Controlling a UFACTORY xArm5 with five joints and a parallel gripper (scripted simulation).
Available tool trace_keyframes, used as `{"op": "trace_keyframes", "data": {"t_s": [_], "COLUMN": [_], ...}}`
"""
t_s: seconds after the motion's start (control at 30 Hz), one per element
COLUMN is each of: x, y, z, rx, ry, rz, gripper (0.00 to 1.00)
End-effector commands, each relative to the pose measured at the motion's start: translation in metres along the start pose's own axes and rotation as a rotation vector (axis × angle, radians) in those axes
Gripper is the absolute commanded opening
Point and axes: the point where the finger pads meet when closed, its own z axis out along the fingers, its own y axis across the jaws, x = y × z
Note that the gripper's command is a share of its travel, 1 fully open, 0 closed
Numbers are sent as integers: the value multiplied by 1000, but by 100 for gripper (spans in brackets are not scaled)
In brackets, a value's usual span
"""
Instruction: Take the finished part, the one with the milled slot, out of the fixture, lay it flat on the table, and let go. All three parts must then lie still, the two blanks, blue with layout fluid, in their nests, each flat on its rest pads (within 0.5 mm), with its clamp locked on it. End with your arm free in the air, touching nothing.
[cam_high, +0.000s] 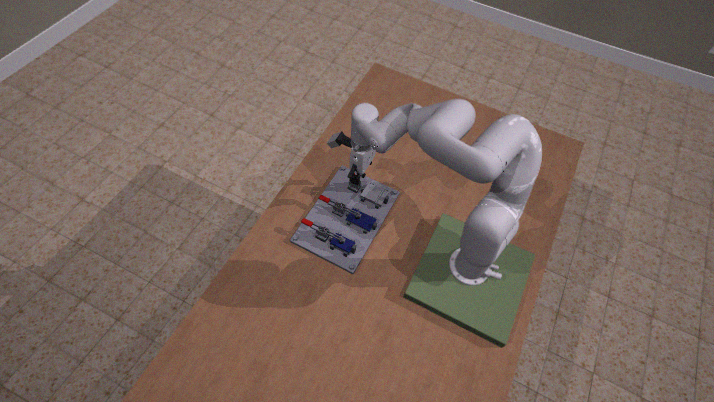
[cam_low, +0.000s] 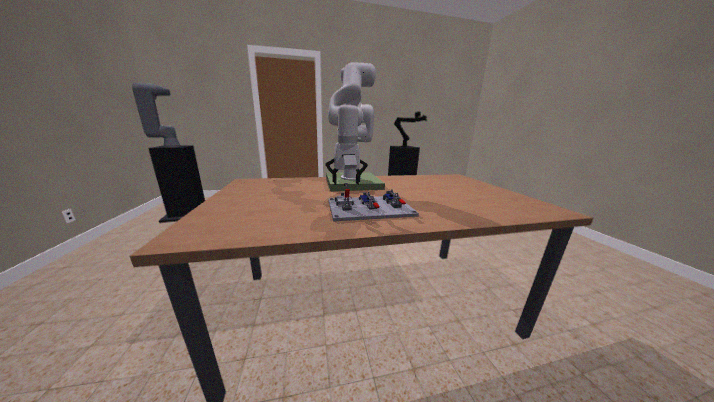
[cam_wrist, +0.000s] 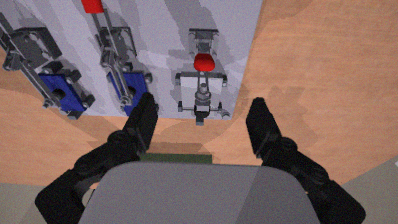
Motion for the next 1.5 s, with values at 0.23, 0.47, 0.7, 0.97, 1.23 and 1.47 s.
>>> {"op": "trace_keyframes", "data": {"t_s": [0.23, 0.47, 0.7, 0.97, 1.23, 1.47], "x": [-30, -47, -57, -60, -60, -60], "y": [0, 0, 0, 0, 0, 0], "z": [-1, -1, -1, -1, 2, 15], "rx": [-1, -1, -1, -1, -1, -1], "ry": [5, 4, 4, 4, 4, 4], "rz": [0, 0, 0, 0, 0, 0], "gripper": [100, 100, 100, 100, 100, 100]}}
